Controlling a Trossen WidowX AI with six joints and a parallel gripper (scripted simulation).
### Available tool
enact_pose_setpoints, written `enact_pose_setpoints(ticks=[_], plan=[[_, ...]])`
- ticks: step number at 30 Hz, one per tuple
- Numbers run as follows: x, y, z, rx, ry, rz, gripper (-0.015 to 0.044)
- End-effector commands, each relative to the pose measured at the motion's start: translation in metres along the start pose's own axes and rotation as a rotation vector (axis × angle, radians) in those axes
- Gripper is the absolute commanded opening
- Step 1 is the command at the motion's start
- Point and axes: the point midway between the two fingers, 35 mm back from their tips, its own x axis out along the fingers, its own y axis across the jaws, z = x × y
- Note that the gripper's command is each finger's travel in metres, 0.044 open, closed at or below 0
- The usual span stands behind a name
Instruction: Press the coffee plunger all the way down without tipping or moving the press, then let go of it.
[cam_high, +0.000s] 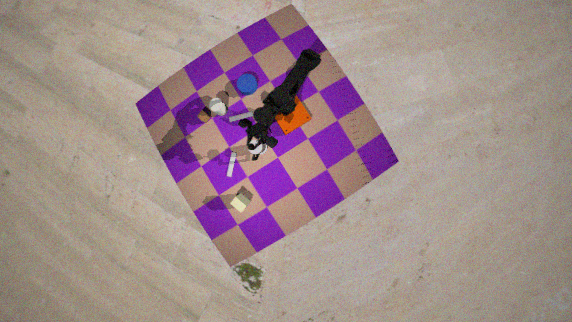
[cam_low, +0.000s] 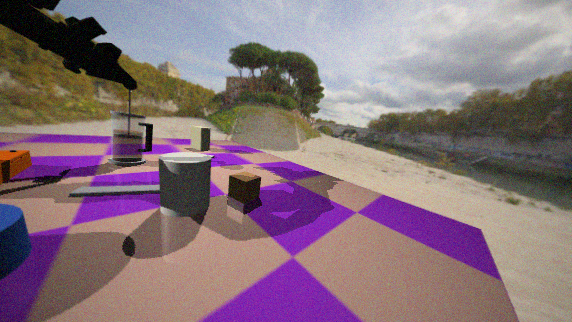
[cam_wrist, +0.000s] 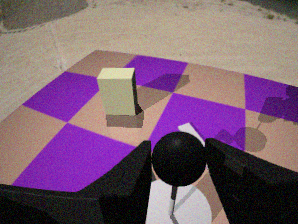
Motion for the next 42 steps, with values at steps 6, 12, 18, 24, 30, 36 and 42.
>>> enact_pose_setpoints(ticks=[6,12,18,24,30,36,42], plan=[[0.016,0.000,-0.042,0.006,0.090,-0.002,0.0122],[0.023,0.000,-0.047,0.006,0.089,-0.002,0.0122],[0.027,0.001,-0.045,0.006,0.089,-0.002,0.0122],[0.028,0.001,-0.043,0.006,0.089,-0.002,0.0122],[0.030,0.001,-0.042,0.006,0.089,-0.002,0.0122],[0.031,0.001,-0.040,0.006,0.088,-0.002,0.0122],[0.032,0.001,-0.039,0.006,0.088,-0.002,0.0122]])
